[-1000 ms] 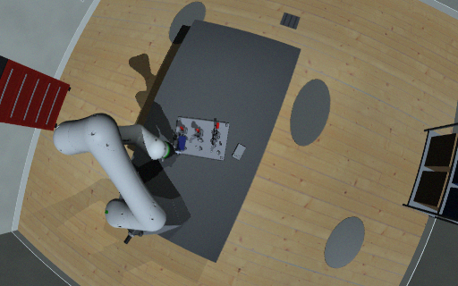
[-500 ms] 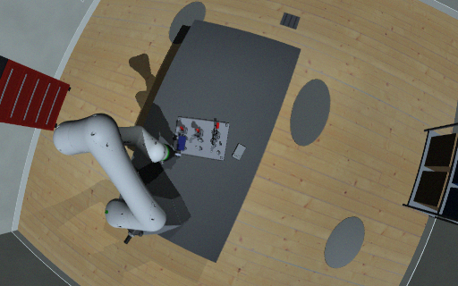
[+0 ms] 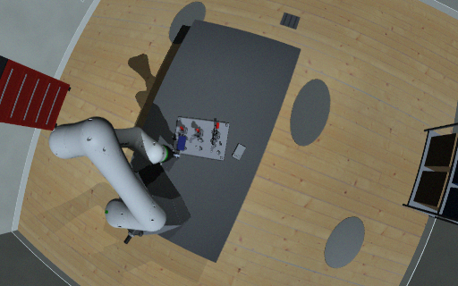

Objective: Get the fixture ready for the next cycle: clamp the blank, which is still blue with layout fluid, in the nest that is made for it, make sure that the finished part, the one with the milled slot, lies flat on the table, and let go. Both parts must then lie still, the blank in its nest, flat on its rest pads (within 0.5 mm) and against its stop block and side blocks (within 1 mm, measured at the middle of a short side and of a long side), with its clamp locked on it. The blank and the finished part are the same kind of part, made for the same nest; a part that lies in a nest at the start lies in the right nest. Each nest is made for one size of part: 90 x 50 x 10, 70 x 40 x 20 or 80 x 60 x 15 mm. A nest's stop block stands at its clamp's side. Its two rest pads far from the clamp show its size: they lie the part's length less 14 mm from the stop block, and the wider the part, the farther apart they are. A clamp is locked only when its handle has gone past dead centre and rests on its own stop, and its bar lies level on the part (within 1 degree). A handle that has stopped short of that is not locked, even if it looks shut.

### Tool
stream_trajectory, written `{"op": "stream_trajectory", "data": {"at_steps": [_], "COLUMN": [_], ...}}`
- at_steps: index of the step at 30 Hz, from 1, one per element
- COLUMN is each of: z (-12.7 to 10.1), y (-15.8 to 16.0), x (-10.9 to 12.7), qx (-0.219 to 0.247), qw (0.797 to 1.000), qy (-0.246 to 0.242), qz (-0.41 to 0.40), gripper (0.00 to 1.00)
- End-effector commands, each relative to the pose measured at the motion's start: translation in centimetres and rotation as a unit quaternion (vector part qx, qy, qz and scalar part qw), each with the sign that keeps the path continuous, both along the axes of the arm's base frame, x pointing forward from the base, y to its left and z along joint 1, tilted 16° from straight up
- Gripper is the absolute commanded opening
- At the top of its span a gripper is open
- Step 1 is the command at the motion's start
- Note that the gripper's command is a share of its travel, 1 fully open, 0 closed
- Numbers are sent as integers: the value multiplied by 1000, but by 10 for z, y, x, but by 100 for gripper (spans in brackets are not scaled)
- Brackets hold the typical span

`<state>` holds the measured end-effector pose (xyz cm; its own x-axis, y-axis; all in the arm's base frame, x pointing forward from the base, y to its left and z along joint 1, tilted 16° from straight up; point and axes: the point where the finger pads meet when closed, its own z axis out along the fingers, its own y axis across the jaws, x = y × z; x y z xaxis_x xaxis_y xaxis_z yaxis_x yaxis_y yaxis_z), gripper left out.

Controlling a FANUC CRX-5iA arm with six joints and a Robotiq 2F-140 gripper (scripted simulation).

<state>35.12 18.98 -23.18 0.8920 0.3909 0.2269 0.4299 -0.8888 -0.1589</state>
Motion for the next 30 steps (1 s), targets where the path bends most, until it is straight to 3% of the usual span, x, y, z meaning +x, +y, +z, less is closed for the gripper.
{"op": "stream_trajectory", "data": {"at_steps": [1,5,30], "z": [15,23,23], "y": [-4,-6,-6], "x": [-2,-3,-3], "qx": [-1,-1,-1], "qw": [1000,1000,1000], "qy": [0,0,0], "qz": [0,0,0], "gripper": [0,0,0]}}
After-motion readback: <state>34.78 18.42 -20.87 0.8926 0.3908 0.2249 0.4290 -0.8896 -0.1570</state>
